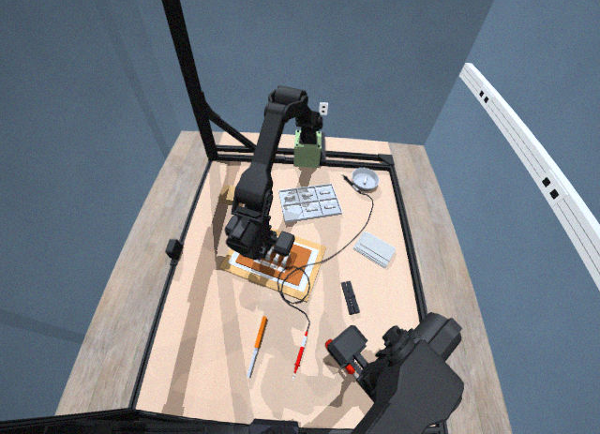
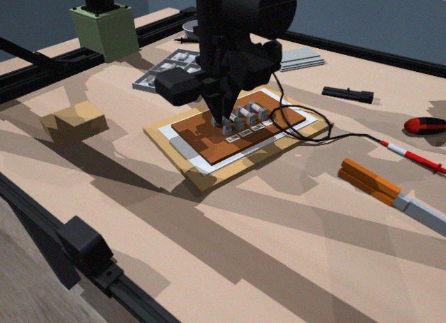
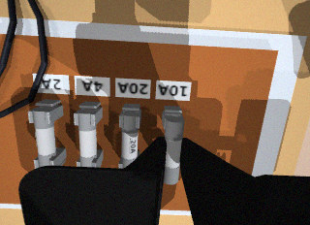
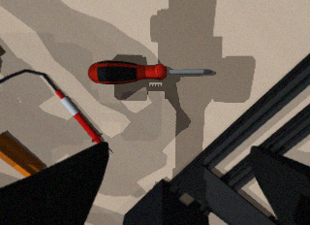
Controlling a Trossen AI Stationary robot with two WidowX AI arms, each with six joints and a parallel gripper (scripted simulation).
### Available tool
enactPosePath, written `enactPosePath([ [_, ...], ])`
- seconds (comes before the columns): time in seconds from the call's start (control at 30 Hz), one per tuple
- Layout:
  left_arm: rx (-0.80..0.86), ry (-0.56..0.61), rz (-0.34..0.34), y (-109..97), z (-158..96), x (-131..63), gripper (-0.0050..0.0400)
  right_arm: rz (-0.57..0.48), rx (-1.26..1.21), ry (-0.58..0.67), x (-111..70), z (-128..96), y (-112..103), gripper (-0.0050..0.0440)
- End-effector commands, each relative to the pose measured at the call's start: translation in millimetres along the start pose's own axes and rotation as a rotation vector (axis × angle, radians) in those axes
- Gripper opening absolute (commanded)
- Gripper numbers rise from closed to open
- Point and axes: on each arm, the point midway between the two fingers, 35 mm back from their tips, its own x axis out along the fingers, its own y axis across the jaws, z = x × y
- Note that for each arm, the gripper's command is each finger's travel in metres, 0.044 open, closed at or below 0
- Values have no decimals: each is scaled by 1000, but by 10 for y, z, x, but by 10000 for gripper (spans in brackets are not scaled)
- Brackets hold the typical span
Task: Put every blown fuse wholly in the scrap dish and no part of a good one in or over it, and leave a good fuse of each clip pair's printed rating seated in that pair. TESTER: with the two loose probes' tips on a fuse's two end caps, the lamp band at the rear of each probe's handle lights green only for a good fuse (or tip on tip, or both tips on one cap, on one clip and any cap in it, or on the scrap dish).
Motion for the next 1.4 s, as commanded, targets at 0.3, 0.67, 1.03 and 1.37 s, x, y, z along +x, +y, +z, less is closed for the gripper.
enactPosePath([
  [0.3,0,38,-1,8,-114,159,-50,0,-1,-25,-64,43,-7,400],
  [0.67,0,38,-1,9,-123,168,-50,0,-1,-25,-64,43,-7,400],
  [1.03,0,38,-1,10,-131,177,-50,0,-1,-25,-64,43,-7,400],
  [1.37,0,38,-1,10,-141,187,-50,0,-1,-25,-64,43,-7,400],
])
